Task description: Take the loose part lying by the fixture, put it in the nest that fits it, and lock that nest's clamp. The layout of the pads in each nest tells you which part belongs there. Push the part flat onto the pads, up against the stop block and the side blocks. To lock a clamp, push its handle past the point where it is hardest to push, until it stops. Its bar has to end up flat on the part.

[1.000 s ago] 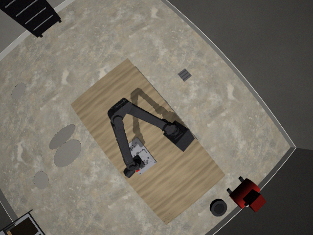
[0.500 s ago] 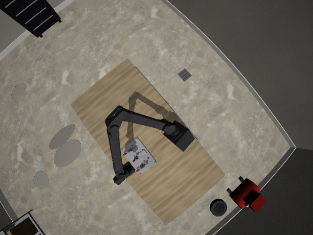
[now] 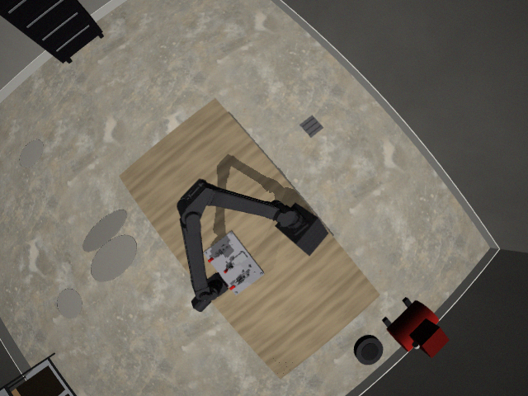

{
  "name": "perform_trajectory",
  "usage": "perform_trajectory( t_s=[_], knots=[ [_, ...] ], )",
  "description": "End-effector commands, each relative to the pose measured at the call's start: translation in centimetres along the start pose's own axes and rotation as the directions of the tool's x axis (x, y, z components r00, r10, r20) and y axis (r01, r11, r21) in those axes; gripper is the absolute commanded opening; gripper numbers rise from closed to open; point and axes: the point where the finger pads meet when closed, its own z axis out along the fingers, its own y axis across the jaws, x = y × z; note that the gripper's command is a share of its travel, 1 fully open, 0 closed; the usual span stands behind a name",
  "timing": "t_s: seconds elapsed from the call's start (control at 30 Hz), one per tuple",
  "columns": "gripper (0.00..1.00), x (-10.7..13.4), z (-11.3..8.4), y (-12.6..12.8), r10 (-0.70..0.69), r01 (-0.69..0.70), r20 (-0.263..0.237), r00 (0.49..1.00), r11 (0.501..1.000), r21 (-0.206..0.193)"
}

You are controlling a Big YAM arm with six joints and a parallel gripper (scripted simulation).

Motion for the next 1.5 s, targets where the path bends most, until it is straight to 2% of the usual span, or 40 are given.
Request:
perform_trajectory(
  t_s=[0.0, 0.13, 0.57, 0.63, 0.97, 1.13, 1.47],
  knots=[
    [0.45, 0.5, 2.2, -0.1, -0.003, 0.004, -0.027, 1.0, 1.0, 0.005],
    [0.45, 0.5, 2.7, -0.2, -0.002, 0.003, -0.026, 1.0, 1.0, 0.005],
    [0.45, 0.6, 7.7, -0.2, -0.002, 0.002, -0.025, 1.0, 1.0, 0.003],
    [0.45, 0.6, 7.7, -0.2, -0.002, 0.002, -0.025, 1.0, 1.0, 0.003],
    [0.45, -0.3, 11.1, -0.4, 0.011, -0.01, -0.011, 1.0, 1.0, 0.004],
    [0.45, -0.4, 11.8, -0.5, 0.012, -0.012, -0.01, 1.0, 1.0, 0.005],
    [0.45, 0.0, 12.0, -0.4, 0.006, -0.005, -0.017, 1.0, 1.0, 0.004]
  ],
)
